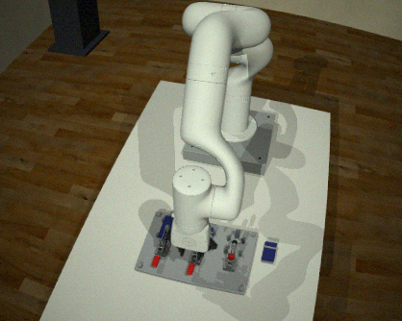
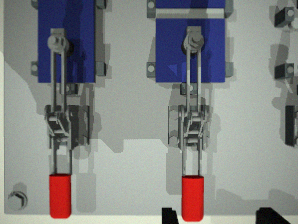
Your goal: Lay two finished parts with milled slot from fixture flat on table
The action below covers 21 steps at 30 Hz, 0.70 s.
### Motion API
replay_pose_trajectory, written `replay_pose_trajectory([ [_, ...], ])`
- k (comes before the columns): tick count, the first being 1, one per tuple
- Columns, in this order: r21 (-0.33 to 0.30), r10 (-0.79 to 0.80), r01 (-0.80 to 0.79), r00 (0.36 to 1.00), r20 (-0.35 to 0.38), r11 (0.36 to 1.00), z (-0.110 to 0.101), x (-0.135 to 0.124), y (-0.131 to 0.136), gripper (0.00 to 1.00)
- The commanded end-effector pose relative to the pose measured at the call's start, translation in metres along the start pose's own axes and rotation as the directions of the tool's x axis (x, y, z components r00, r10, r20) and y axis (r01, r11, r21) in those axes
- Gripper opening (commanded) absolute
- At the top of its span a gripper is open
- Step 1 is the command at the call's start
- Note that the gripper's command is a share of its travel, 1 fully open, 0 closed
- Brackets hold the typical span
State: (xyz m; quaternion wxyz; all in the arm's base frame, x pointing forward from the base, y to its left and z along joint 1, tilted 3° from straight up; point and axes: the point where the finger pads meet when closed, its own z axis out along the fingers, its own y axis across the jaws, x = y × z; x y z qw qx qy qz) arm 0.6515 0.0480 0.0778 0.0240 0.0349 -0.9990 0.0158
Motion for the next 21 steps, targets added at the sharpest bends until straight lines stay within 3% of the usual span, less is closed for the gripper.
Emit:
replay_pose_trajectory([
  [1,0.000,0.000,0.000,1.000,0.001,1.000,-0.001,-0.004,0.000,0.48],
  [16,0.000,0.000,0.000,1.000,0.001,1.000,0.012,-0.004,0.000,0.48],
  [21,0.000,0.000,0.000,1.000,0.001,1.000,0.029,-0.004,0.000,0.48],
])
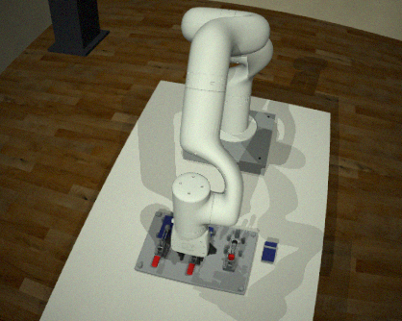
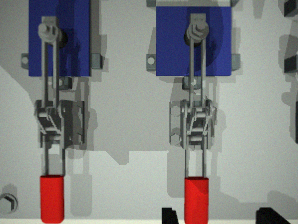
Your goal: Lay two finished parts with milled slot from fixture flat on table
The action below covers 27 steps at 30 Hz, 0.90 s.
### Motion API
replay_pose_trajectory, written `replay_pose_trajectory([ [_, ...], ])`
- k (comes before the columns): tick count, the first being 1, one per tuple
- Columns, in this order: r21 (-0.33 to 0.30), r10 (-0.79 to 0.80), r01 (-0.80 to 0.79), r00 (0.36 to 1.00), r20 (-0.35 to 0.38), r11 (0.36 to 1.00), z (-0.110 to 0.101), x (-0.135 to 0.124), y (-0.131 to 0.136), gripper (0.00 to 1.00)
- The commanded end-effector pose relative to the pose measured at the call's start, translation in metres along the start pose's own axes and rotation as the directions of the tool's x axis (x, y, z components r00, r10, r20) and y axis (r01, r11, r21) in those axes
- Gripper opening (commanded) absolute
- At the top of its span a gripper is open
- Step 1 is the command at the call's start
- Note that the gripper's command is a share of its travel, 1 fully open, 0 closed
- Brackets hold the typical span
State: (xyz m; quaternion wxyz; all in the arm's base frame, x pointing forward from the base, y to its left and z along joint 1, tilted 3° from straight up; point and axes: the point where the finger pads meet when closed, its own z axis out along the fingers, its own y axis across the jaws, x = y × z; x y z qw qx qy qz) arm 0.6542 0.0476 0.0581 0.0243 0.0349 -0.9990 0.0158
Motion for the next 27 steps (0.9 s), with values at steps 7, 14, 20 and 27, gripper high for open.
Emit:
replay_pose_trajectory([
  [7,0.000,0.000,0.000,1.000,0.001,1.000,0.035,-0.001,0.000,0.48],
  [14,0.000,0.000,0.000,1.000,0.001,1.000,0.047,-0.001,0.000,0.48],
  [20,0.000,0.000,0.000,1.000,0.001,1.000,0.052,-0.001,0.000,0.48],
  [27,0.000,0.000,0.000,1.000,0.001,1.000,0.052,-0.001,0.000,0.48],
])
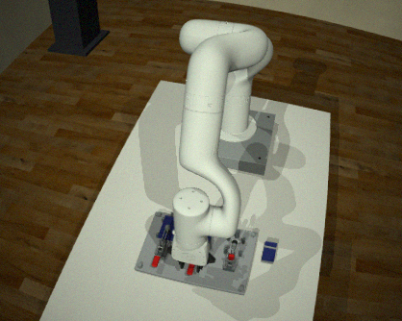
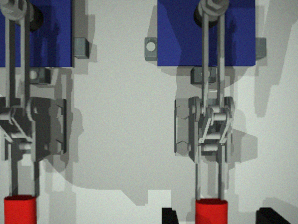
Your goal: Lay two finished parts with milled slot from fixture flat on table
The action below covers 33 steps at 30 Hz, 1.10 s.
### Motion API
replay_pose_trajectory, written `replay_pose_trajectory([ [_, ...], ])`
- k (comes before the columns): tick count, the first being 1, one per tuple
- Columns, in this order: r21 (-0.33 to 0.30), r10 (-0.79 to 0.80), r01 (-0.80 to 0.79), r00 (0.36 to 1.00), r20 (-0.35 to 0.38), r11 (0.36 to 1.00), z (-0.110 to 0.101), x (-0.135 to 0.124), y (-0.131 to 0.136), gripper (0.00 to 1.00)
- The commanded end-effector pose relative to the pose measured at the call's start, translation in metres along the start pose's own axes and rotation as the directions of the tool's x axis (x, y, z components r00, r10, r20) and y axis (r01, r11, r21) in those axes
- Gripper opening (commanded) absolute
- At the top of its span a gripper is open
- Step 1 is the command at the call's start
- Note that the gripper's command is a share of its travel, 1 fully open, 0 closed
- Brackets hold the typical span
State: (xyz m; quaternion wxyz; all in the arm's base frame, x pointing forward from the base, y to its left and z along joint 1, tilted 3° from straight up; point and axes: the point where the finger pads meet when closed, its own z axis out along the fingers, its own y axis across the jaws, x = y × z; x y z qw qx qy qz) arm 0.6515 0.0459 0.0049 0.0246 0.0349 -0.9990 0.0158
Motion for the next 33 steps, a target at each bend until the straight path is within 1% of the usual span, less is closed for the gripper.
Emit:
replay_pose_trajectory([
  [1,0.000,0.000,0.000,1.000,0.002,1.000,-0.001,-0.001,0.000,0.48],
  [22,0.000,0.000,0.000,1.000,0.002,1.000,0.000,-0.001,0.000,0.48],
  [33,0.000,0.000,0.000,1.000,0.002,1.000,0.019,-0.002,0.000,0.48],
])
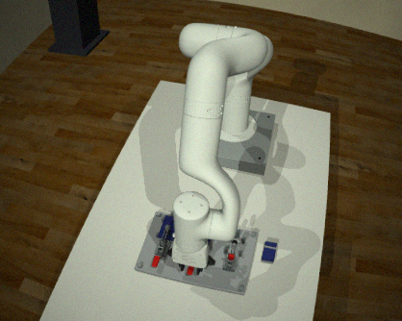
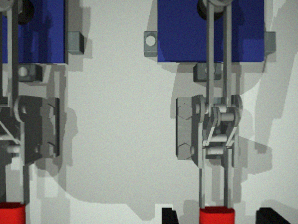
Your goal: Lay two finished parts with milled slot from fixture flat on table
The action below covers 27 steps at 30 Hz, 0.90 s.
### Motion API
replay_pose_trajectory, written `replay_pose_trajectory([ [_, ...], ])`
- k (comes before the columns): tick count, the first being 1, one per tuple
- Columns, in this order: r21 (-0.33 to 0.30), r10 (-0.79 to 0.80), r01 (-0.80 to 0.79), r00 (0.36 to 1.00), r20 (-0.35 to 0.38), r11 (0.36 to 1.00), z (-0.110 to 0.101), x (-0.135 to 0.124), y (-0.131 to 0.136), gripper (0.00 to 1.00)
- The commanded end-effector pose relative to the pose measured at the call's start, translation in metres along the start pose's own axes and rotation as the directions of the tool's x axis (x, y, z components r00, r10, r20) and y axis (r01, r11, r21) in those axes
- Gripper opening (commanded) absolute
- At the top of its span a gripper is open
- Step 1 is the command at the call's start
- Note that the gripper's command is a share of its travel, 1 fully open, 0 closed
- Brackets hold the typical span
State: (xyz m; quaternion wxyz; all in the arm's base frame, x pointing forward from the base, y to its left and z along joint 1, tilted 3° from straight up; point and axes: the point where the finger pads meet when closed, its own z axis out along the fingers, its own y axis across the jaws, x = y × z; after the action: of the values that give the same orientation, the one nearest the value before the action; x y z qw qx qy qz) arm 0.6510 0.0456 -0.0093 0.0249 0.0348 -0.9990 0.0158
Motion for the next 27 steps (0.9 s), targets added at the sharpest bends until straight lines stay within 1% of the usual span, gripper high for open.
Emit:
replay_pose_trajectory([
  [1,0.000,0.000,0.000,1.000,0.003,1.000,0.0067,-0.0015,0.0000,0.48],
  [9,0.000,0.000,0.000,1.000,0.003,1.000,0.0122,-0.0018,0.0001,0.48],
  [23,0.000,0.000,0.000,1.000,0.003,1.000,0.0124,-0.0018,0.0001,0.48],
  [24,0.000,0.000,0.000,1.000,0.003,1.000,0.0124,-0.0018,0.0001,0.00],
  [27,0.000,0.000,0.000,1.000,0.003,1.000,0.0123,-0.0018,0.0001,0.00],
])
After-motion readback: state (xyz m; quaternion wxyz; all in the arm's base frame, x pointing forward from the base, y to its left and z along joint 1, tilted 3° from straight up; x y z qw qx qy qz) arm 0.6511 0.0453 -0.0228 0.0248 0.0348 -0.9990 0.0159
